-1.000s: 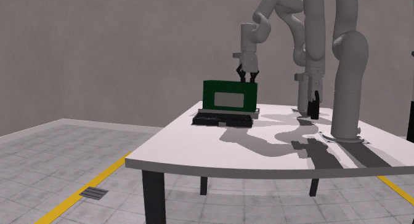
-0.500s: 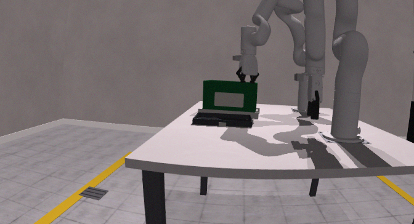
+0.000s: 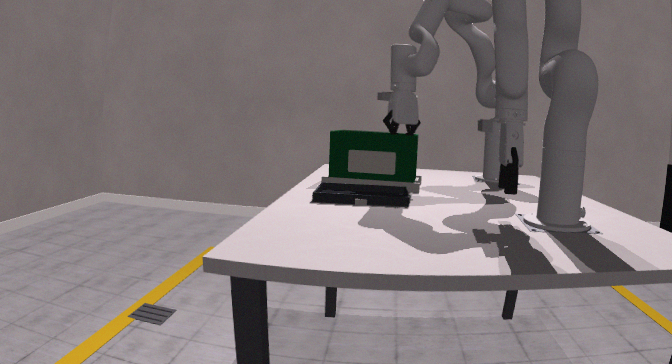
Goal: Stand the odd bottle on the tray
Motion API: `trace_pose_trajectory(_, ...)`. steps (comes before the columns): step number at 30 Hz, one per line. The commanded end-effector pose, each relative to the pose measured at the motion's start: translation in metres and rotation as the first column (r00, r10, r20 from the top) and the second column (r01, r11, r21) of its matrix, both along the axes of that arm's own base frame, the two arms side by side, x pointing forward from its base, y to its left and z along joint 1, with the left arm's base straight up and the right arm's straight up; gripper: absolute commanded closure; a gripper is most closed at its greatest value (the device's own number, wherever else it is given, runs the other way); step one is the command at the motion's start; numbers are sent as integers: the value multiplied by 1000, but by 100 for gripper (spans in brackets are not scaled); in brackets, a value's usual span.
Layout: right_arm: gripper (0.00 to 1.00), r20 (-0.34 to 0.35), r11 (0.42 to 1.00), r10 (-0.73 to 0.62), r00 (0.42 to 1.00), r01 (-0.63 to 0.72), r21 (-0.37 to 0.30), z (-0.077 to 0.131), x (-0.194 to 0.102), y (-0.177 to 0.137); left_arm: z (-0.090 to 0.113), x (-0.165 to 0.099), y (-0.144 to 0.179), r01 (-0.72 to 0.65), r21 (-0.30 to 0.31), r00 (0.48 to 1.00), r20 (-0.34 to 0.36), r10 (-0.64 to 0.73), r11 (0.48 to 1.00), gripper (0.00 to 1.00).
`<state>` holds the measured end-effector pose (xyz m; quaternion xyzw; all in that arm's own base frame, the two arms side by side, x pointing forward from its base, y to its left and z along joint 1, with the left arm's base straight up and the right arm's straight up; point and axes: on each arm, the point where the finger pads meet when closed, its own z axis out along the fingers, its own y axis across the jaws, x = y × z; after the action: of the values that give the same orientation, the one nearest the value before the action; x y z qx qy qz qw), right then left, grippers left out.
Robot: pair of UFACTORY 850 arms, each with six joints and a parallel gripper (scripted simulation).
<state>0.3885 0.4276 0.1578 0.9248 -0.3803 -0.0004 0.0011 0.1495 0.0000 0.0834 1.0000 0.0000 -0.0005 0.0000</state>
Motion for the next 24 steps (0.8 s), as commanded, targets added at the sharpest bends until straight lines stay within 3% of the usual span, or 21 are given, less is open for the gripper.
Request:
trace_pose_trajectory(1,34,1,1000,0,1000,0,2,1,1,1,0,1,0,0,0,1000,1,0,1000,0)
trace_pose_trajectory(13,34,1,1000,0,1000,0,2,1,1,1,0,1,0,0,0,1000,1,0,1000,0)
trace_pose_trajectory(14,100,1,1000,0,1000,0,2,1,1,1,0,1,0,0,0,1000,1,0,1000,0)
trace_pose_trajectory(24,100,1,1000,0,1000,0,2,1,1,1,0,1,0,0,0,1000,1,0,1000,0)
